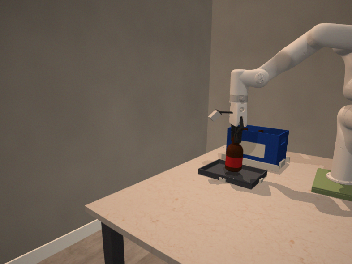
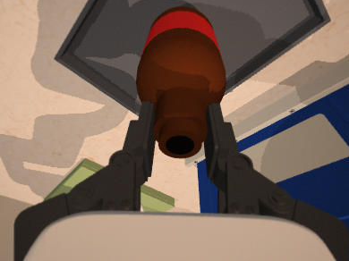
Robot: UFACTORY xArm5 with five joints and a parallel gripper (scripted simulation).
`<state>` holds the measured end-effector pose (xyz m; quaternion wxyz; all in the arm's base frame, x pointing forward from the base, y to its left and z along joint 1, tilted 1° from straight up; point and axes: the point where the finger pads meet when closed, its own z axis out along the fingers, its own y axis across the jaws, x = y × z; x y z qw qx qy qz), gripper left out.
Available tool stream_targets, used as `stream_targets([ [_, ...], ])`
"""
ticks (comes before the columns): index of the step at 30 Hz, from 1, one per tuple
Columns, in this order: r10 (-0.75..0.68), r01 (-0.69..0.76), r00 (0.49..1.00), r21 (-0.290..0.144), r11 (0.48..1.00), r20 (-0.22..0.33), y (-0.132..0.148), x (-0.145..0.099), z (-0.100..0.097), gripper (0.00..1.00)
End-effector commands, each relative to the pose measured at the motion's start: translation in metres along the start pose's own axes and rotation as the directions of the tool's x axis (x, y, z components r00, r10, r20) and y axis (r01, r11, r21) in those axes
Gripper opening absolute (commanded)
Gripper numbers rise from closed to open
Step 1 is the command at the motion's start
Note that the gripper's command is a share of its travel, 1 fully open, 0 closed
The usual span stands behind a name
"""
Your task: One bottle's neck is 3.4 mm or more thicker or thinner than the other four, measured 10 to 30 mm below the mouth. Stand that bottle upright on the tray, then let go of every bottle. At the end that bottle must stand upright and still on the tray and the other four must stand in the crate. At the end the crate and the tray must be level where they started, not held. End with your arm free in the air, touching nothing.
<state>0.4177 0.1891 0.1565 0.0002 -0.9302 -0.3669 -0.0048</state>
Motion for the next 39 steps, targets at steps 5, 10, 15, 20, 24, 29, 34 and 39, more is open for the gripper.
stream_targets([
  [5, 0.000, 0.000, 1.000, -0.001, 1.000, -0.004, 0.000, 0.001, 0.000, 0.00],
  [10, 0.000, 0.000, 1.000, -0.001, 1.000, -0.004, 0.000, 0.001, 0.001, 0.00],
  [15, 0.000, 0.000, 1.000, -0.001, 1.000, -0.004, 0.000, 0.001, 0.003, 0.00],
  [20, 0.000, 0.000, 1.000, -0.001, 1.000, -0.004, 0.000, 0.001, 0.005, 0.00],
  [24, 0.000, 0.000, 1.000, -0.001, 1.000, -0.004, 0.000, 0.001, 0.006, 0.00],
  [29, 0.000, 0.000, 1.000, -0.001, 1.000, -0.004, 0.000, 0.001, 0.008, 0.00],
  [34, 0.000, 0.000, 1.000, -0.001, 1.000, -0.004, 0.000, 0.001, 0.011, 0.00],
  [39, 0.000, 0.000, 1.000, -0.001, 1.000, -0.004, 0.000, 0.002, 0.013, 0.00],
])
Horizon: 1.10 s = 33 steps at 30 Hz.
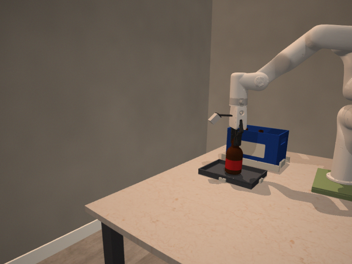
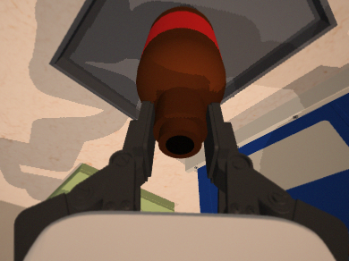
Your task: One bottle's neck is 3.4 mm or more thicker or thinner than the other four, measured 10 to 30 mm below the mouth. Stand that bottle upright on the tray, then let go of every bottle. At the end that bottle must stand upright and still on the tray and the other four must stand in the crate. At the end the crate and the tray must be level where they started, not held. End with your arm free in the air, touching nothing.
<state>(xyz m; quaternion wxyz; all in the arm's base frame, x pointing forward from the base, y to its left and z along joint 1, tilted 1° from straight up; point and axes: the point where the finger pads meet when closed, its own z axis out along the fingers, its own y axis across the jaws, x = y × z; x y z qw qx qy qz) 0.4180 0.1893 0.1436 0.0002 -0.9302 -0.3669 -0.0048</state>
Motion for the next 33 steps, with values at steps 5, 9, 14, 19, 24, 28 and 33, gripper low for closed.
stream_targets([
  [5, 0.000, 0.000, 1.000, -0.001, 1.000, -0.004, 0.0005, 0.0013, 0.0011, 0.00],
  [9, 0.000, 0.000, 1.000, -0.001, 1.000, -0.004, 0.0005, 0.0013, 0.0024, 0.00],
  [14, 0.000, 0.000, 1.000, -0.001, 1.000, -0.004, 0.0005, 0.0014, 0.0035, 0.00],
  [19, 0.000, 0.000, 1.000, -0.001, 1.000, -0.004, 0.0005, 0.0014, 0.0039, 0.00],
  [24, 0.000, 0.000, 1.000, -0.001, 1.000, -0.004, 0.0005, 0.0014, 0.0042, 0.00],
  [28, 0.000, 0.000, 1.000, -0.001, 1.000, -0.004, 0.0005, 0.0014, 0.0043, 0.00],
  [33, 0.000, 0.000, 1.000, -0.001, 1.000, -0.004, 0.0005, 0.0014, 0.0043, 0.00],
])
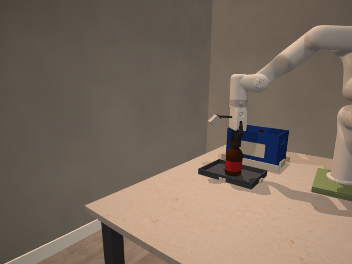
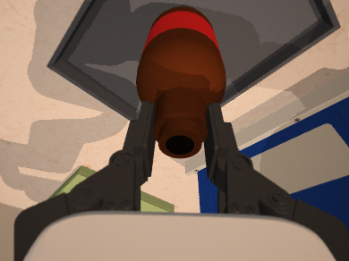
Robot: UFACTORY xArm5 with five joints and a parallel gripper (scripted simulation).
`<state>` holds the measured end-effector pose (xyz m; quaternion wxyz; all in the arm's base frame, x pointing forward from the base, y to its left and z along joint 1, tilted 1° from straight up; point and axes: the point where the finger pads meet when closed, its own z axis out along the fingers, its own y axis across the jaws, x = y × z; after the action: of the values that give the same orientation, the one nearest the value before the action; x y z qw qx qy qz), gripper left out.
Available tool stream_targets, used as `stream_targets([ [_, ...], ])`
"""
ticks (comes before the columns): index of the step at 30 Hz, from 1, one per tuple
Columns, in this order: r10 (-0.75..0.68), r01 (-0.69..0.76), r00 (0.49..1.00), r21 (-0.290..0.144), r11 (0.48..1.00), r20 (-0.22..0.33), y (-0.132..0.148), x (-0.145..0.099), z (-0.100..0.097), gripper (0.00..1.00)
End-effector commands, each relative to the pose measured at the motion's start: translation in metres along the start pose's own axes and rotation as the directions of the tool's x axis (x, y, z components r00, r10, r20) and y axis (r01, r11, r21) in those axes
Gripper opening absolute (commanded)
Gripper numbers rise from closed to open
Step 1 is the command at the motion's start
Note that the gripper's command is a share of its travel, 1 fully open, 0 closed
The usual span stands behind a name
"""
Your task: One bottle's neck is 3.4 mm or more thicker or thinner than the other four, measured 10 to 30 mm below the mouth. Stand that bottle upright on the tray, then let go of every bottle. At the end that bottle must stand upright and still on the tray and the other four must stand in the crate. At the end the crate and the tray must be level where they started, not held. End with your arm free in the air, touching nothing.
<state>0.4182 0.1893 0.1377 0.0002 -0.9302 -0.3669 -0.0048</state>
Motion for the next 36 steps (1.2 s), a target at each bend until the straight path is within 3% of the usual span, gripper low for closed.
stream_targets([
  [1, 0.000, 0.000, 1.000, -0.001, 1.000, -0.004, 0.0004, 0.0012, -0.0016, 0.00],
  [7, 0.000, 0.000, 1.000, -0.001, 1.000, -0.004, 0.0004, 0.0012, -0.0016, 0.00],
  [8, 0.000, 0.000, 1.000, -0.001, 1.000, -0.004, 0.0004, 0.0012, -0.0016, 1.00],
  [36, 0.000, 0.000, 1.000, -0.001, 1.000, -0.004, 0.0004, 0.0012, -0.0016, 1.00],
])
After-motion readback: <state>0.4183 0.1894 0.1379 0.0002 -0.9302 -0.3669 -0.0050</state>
